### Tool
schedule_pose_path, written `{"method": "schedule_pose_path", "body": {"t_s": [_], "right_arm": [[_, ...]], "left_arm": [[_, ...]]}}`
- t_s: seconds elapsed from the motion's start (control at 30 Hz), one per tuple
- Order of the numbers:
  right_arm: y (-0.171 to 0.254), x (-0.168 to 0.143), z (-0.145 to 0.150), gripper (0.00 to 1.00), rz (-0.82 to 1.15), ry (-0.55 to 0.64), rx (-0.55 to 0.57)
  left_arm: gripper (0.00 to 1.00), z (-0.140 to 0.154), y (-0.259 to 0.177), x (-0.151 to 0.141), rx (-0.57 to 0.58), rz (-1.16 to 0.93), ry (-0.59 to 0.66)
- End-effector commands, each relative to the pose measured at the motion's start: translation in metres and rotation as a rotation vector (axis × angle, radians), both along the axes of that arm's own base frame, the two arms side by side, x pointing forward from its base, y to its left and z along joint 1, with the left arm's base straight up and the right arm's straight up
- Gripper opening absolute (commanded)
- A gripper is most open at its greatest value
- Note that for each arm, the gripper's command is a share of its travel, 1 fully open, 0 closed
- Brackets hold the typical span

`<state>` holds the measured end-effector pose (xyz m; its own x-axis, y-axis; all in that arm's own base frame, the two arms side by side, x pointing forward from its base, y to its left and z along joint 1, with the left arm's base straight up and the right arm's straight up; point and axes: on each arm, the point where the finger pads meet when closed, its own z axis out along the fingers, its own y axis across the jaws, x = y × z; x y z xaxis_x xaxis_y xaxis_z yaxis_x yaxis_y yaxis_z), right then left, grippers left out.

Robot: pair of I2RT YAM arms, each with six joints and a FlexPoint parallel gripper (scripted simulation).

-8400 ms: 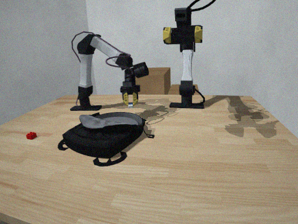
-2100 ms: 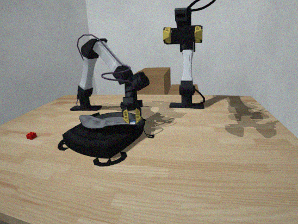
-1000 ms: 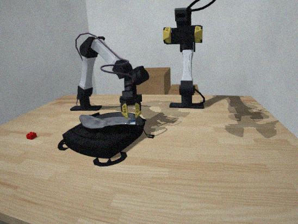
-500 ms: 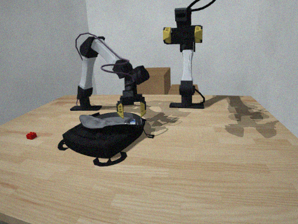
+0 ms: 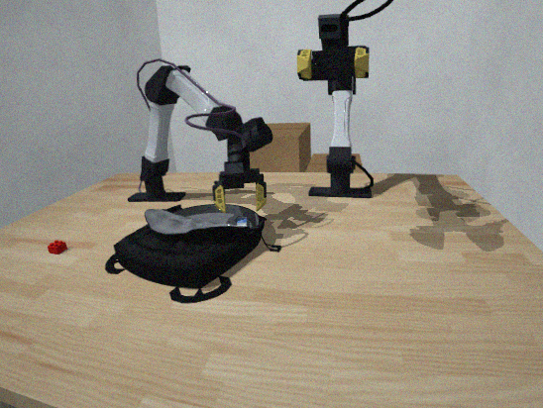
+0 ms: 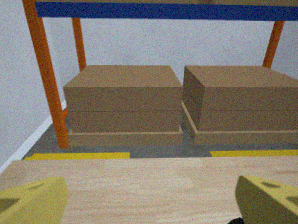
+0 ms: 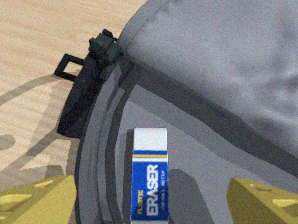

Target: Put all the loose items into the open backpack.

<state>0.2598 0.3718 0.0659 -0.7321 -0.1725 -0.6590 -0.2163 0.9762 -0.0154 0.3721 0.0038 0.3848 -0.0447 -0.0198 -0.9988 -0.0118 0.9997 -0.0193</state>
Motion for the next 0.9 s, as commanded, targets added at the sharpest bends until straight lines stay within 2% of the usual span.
{"method": "schedule_pose_path", "body": {"t_s": [0.0, 0.87], "right_arm": [[0.008, -0.006, 0.04, 0.8, -0.007, -0.034, 0.069], [-0.005, -0.055, 0.094, 0.8, -0.006, -0.029, 0.072]], "left_arm": [[0.9, 0.016, 0.0, -0.001, 0.002, -0.007, -0.044], [0.9, 0.016, 0.0, -0.001, 0.002, -0.007, -0.044]]}}
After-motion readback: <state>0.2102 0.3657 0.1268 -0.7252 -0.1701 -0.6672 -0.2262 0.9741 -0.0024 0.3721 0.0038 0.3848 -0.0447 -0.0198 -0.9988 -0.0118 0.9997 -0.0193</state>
